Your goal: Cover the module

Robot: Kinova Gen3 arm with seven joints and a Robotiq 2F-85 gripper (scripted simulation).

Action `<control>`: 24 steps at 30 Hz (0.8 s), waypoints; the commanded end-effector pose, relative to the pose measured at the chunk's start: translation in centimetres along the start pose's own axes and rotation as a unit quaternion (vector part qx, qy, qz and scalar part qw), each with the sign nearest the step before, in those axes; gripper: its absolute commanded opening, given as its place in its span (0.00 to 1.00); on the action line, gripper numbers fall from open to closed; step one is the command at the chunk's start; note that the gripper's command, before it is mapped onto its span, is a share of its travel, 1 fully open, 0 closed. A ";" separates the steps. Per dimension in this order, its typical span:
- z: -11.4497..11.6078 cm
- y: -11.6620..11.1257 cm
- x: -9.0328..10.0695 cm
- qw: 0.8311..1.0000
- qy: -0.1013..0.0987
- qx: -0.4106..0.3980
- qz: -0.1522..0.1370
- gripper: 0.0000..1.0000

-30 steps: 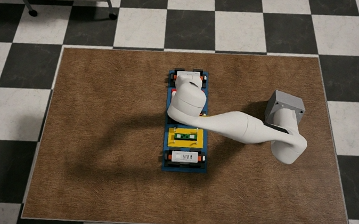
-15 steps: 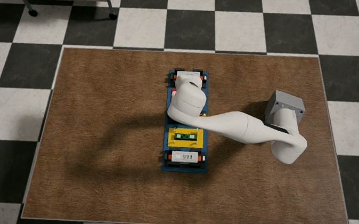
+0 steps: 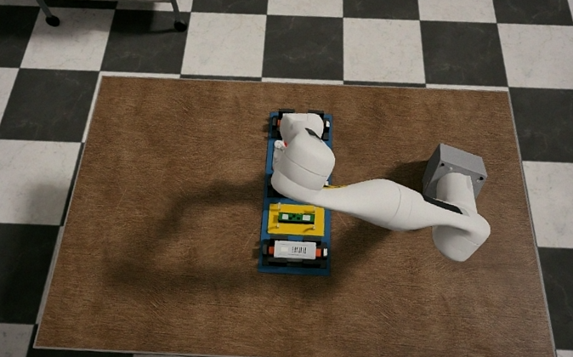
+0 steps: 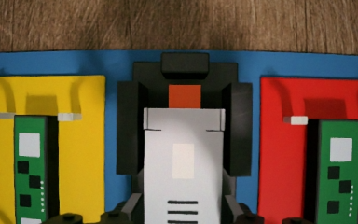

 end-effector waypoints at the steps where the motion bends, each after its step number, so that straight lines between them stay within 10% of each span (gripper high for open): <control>1: 0.0 -0.1 0.4 1.000 0.000 0.000 0.001 0.00; 24: 0.0 -0.1 3.1 1.000 0.000 0.000 0.001 0.01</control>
Point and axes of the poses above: the point where the finger pads meet when closed, its own x axis back along the fingers, its own z axis across the jaws, y = z × x, the point moved 2 cm from there along x, back along the fingers, and after that the axes turned 15 degrees about -x, right-handed, at the moved point
